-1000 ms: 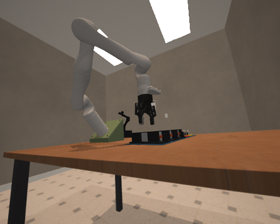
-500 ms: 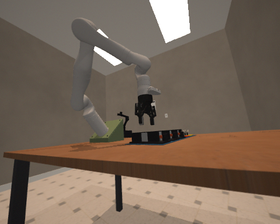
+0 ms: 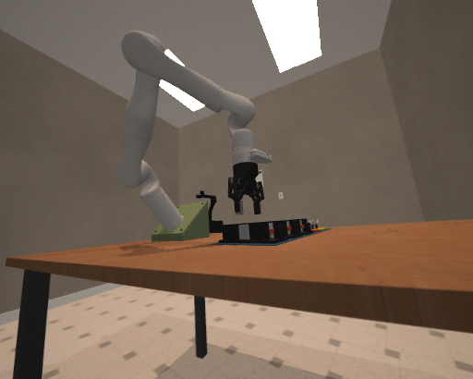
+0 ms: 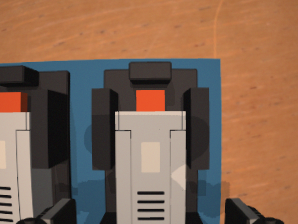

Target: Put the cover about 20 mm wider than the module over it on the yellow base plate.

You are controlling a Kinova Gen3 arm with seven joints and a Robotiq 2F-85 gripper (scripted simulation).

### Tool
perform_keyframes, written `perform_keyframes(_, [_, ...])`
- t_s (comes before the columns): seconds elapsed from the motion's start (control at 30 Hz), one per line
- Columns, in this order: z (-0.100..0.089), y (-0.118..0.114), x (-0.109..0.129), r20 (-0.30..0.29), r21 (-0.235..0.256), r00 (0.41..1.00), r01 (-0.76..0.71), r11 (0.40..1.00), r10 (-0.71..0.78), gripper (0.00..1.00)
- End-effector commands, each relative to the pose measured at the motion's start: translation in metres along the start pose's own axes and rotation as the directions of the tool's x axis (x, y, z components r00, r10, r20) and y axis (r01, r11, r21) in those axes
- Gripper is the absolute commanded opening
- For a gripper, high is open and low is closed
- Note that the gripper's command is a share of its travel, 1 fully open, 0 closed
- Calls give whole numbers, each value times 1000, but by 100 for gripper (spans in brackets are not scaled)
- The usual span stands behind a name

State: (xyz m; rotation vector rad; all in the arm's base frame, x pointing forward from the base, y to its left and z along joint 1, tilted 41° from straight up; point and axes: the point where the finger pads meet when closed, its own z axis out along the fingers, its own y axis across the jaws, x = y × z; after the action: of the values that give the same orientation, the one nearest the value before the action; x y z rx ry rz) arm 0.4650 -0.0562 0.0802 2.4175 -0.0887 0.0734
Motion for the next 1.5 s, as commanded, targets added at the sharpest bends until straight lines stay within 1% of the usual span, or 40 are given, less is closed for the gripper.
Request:
perform_keyframes(0.0, [2, 0, 0, -2, 1, 1000, 0, 1000, 0, 100])
perform_keyframes(0.23, [9, 0, 0, -2, 1, 1000, 0, 1000, 0, 100])
perform_keyframes(0.47, [9, 0, 0, -2, 1, 1000, 0, 1000, 0, 100])
perform_keyframes(0.8, [19, 0, 0, -2, 1, 1000, 0, 1000, 0, 100])
perform_keyframes(1.03, [19, 0, 0, -2, 1, 1000, 0, 1000, 0, 100])
perform_keyframes(1.37, [29, 0, 0, -2, 1, 1000, 0, 1000, 0, 100])
perform_keyframes(1.47, [29, 0, 0, -2, 1, 1000, 0, 1000, 0, 100])
